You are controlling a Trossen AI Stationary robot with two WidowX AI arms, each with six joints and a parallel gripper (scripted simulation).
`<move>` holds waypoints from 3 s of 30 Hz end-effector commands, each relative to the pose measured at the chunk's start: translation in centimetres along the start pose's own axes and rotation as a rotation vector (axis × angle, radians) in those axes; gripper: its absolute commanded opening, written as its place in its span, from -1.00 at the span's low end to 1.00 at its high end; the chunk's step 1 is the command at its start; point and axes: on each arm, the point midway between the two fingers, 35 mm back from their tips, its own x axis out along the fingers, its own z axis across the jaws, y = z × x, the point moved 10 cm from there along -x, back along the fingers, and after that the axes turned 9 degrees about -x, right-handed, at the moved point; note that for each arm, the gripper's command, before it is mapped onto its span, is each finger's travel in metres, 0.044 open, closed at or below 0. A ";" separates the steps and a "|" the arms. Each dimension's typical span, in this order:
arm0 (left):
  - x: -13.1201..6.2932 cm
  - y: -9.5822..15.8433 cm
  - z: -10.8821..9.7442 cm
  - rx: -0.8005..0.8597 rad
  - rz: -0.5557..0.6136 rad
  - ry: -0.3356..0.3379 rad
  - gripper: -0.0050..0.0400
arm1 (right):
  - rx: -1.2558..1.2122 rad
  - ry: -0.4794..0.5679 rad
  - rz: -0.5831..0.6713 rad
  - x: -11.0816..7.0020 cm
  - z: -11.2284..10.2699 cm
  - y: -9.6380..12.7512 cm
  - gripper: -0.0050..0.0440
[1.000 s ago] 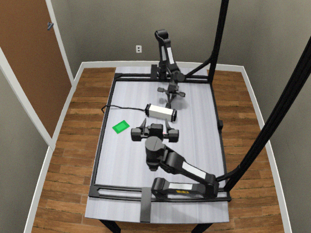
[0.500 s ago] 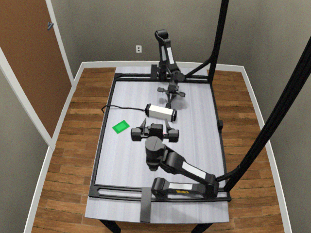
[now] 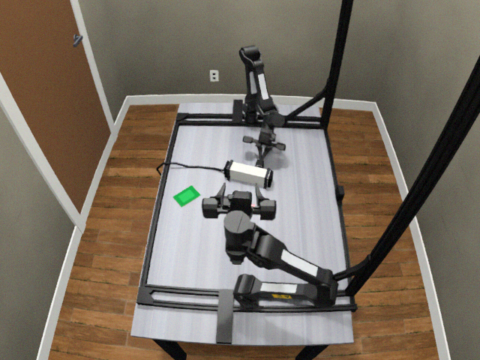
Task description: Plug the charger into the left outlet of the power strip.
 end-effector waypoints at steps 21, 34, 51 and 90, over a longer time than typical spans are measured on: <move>0.0 -0.2 -0.1 0.005 -0.001 0.000 1.00 | 0.025 0.005 -0.037 0.4 -0.1 -2.0 -1.00; 0.0 -0.2 -0.1 0.005 -0.001 0.000 1.00 | 0.025 0.005 -0.037 0.4 -0.2 -2.5 -1.00; 0.0 -0.2 -0.1 0.005 -0.001 0.000 1.00 | 0.025 0.005 -0.037 0.3 -0.3 -3.0 -1.00; 0.0 -0.2 -0.1 0.005 -0.001 0.000 1.00 | 0.025 0.005 -0.038 0.1 -0.6 -4.3 -1.00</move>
